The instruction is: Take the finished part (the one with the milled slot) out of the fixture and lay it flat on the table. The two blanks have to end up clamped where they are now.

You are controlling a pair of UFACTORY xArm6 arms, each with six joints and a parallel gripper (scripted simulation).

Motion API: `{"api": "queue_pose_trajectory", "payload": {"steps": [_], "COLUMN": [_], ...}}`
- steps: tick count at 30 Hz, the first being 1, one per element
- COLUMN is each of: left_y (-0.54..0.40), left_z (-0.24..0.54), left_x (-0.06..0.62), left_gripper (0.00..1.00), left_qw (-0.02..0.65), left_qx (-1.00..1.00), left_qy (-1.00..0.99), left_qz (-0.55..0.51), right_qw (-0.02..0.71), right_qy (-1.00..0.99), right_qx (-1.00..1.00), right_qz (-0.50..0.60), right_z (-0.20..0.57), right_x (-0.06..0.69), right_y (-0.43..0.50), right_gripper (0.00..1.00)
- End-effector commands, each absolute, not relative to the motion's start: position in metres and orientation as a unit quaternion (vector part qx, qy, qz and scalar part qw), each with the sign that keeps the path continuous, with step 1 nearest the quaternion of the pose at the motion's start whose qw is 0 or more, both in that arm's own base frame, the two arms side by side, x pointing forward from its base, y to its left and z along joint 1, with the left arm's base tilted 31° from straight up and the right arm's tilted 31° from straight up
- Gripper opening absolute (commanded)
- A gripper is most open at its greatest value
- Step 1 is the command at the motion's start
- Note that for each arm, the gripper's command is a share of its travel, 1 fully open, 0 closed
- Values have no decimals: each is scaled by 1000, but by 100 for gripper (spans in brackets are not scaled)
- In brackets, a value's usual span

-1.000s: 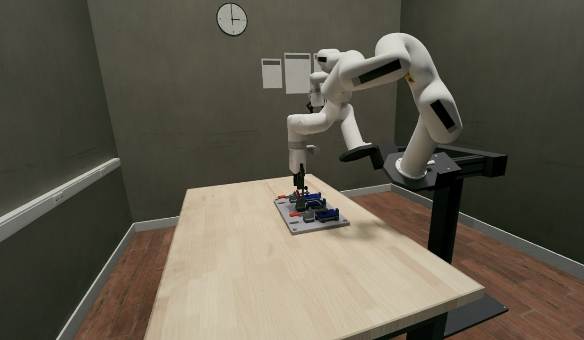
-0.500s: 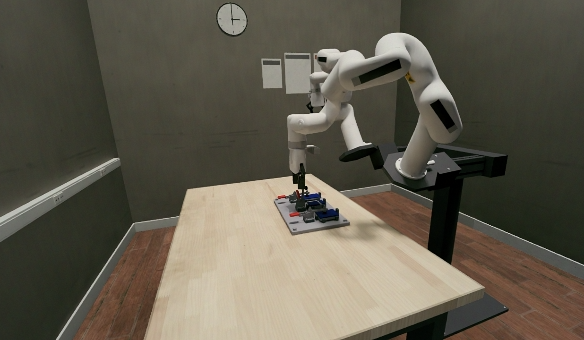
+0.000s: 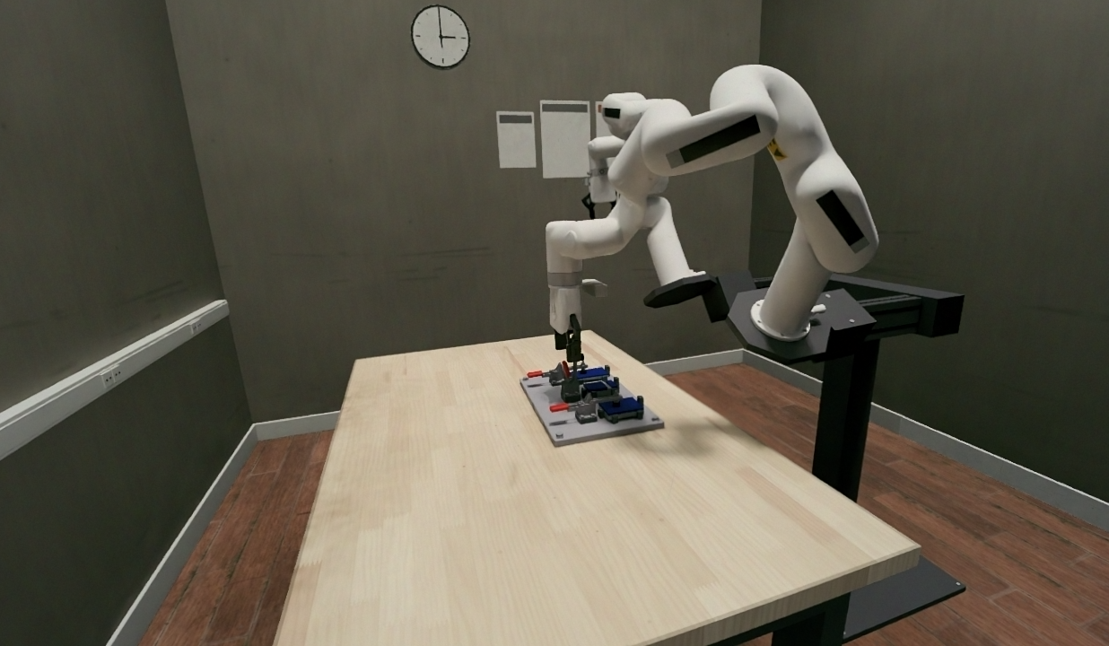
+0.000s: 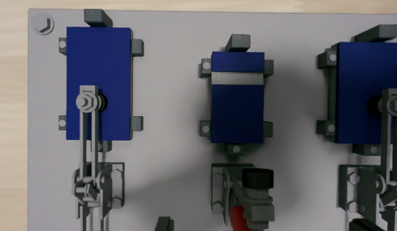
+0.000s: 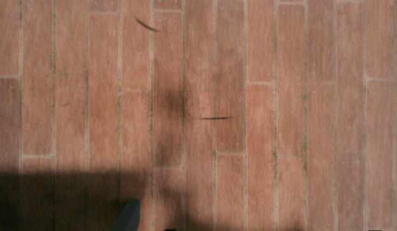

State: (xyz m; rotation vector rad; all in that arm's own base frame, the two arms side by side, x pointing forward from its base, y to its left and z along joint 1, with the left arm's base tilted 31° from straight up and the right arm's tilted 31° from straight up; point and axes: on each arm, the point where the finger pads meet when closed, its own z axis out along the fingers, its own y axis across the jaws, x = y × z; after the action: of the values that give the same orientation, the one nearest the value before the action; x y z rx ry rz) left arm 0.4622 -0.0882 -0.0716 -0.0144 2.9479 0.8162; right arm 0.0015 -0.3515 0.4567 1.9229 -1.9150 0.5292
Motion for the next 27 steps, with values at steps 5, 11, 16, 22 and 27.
{"api": "queue_pose_trajectory", "payload": {"steps": [5, 11, 16, 22, 27], "left_y": [-88, -88, -88, -88, -87], "left_z": [-73, -73, -74, -74, -75], "left_x": [464, 464, 461, 455, 444], "left_gripper": [100, 100, 100, 100, 100], "left_qw": [44, 44, 44, 44, 43], "left_qx": [-5, -5, -5, -5, -5], "left_qy": [963, 963, 963, 963, 963], "left_qz": [266, 266, 266, 266, 266], "right_qw": [189, 189, 189, 189, 189], "right_qy": [-680, -680, -680, -680, -680], "right_qx": [683, 683, 683, 683, 683], "right_qz": [190, 190, 190, 190, 190], "right_z": [459, 459, 459, 459, 459], "right_x": [1, 1, 1, 1, 1], "right_y": [-352, -352, -352, -352, -352], "right_gripper": [100, 100, 100, 100, 100]}}
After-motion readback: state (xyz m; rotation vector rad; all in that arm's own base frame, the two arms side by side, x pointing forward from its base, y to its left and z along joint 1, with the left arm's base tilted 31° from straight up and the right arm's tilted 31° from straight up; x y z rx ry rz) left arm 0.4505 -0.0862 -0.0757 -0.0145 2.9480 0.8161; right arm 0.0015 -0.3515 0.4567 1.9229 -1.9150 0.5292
